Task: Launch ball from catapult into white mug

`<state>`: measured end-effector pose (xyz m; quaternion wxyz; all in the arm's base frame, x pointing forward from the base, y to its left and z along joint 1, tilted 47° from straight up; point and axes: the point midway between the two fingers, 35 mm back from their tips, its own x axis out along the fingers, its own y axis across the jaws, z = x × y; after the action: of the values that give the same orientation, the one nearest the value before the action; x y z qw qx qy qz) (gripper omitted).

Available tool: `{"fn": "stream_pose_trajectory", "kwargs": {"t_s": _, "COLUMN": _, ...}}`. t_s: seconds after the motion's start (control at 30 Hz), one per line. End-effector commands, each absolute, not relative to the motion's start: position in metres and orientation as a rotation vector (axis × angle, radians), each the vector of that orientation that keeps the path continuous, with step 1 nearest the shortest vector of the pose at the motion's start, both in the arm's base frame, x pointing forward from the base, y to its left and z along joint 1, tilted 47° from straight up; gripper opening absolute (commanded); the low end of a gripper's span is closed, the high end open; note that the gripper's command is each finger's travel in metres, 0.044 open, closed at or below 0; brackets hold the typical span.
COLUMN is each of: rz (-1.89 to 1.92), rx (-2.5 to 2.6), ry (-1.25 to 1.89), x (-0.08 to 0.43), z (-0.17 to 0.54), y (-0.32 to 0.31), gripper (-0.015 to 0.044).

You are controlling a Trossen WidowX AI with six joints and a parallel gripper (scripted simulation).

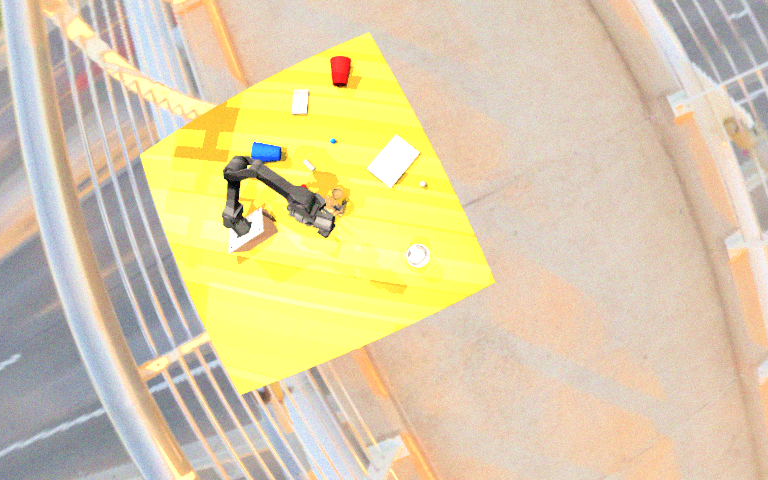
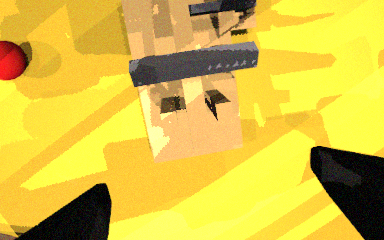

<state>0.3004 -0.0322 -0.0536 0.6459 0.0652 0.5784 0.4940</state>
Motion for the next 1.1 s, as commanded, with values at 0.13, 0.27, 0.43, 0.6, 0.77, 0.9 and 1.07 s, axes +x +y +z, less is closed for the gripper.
{"fn": "stream_pose_trajectory", "kwargs": {"t_s": 0.13, "rz": 1.133, "rx": 0.129, "ry": 1.309, "x": 0.294, "z": -0.086, "y": 0.001, "gripper": 0.0440}}
{"fn": "stream_pose_trajectory", "kwargs": {"t_s": 0.27, "rz": 1.133, "rx": 0.129, "ry": 1.309, "x": 0.294, "z": -0.087, "y": 0.002, "gripper": 0.0440}}
{"fn": "stream_pose_trajectory", "kwargs": {"t_s": 0.43, "rz": 1.132, "rx": 0.129, "ry": 1.309, "x": 0.293, "z": -0.093, "y": 0.007, "gripper": 0.0440}}
{"fn": "stream_pose_trajectory", "kwargs": {"t_s": 0.6, "rz": 1.132, "rx": 0.129, "ry": 1.309, "x": 0.292, "z": -0.098, "y": 0.013, "gripper": 0.0440}}
{"fn": "stream_pose_trajectory", "kwargs": {"t_s": 0.77, "rz": 1.132, "rx": 0.129, "ry": 1.308, "x": 0.291, "z": -0.104, "y": 0.019, "gripper": 0.0440}}
{"fn": "stream_pose_trajectory", "kwargs": {"t_s": 0.9, "rz": 1.133, "rx": 0.129, "ry": 1.308, "x": 0.290, "z": -0.108, "y": 0.024, "gripper": 0.0440}}
{"fn": "stream_pose_trajectory", "kwargs": {"t_s": 1.07, "rz": 1.133, "rx": 0.130, "ry": 1.308, "x": 0.288, "z": -0.114, "y": 0.030, "gripper": 0.0440}}
